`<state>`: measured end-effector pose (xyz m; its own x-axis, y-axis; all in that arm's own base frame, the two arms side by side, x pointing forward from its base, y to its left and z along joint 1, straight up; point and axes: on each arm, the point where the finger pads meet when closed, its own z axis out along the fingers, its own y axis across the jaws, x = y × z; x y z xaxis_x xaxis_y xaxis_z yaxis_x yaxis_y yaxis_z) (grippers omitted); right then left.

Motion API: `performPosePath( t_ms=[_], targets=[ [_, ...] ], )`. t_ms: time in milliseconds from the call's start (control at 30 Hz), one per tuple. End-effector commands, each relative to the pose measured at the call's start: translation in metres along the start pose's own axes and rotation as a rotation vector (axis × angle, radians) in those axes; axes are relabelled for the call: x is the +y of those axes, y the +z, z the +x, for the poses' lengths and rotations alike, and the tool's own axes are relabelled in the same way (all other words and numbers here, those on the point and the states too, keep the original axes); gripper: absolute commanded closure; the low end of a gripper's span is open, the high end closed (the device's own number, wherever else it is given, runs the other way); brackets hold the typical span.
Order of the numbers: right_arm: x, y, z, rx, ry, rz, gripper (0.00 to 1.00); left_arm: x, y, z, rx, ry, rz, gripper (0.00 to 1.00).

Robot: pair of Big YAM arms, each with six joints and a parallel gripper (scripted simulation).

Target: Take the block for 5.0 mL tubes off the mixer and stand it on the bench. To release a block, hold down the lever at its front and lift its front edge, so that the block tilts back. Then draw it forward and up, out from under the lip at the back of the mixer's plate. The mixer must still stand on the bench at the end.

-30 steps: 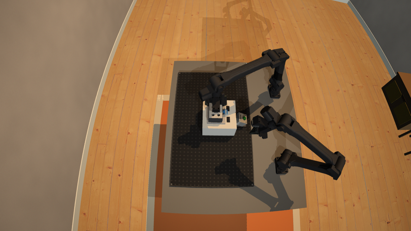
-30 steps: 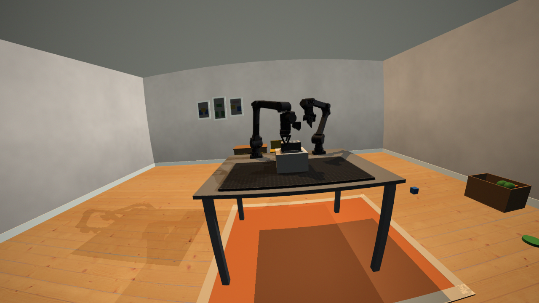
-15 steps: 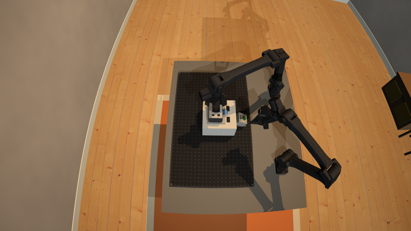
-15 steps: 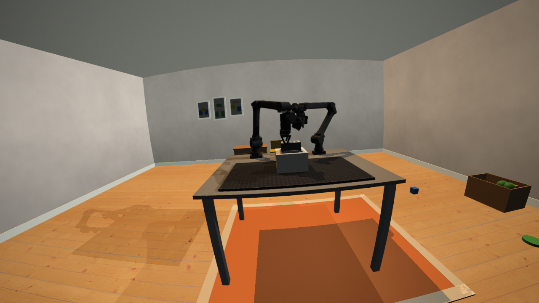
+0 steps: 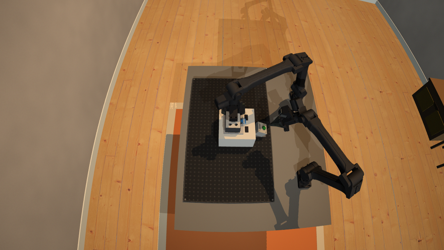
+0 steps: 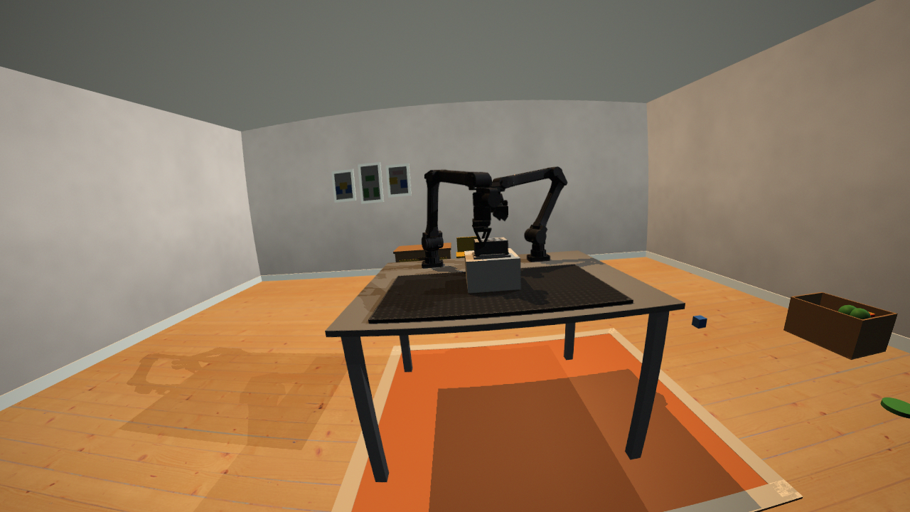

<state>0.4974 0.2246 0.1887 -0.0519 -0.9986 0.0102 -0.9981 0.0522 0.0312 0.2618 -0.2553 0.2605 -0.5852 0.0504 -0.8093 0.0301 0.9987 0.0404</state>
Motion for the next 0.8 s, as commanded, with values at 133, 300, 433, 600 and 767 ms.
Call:
performPosePath(
  t_ms=[133, 300, 433, 600, 767],
  targets=[
    [0.004, -0.005, -0.003, -0.004, -0.005, 0.006, 1.0, -0.013, 0.02, 0.014, -0.001, -0.03, 0.005, 1.0],
    [0.004, -0.005, -0.003, -0.004, -0.005, 0.006, 1.0, -0.011, 0.027, 0.012, -0.008, -0.033, 0.005, 1.0],
    [0.004, -0.005, -0.003, -0.004, -0.005, 0.006, 1.0, -0.014, 0.028, 0.003, -0.009, -0.027, 0.007, 1.0],
    [0.004, -0.005, -0.003, -0.004, -0.005, 0.006, 1.0, -0.024, 0.035, -0.009, -0.016, -0.029, 0.013, 1.0],
    [0.004, -0.005, -0.003, -0.004, -0.005, 0.006, 1.0, -0.03, 0.041, -0.019, -0.025, -0.035, 0.019, 1.0]
  ],
)
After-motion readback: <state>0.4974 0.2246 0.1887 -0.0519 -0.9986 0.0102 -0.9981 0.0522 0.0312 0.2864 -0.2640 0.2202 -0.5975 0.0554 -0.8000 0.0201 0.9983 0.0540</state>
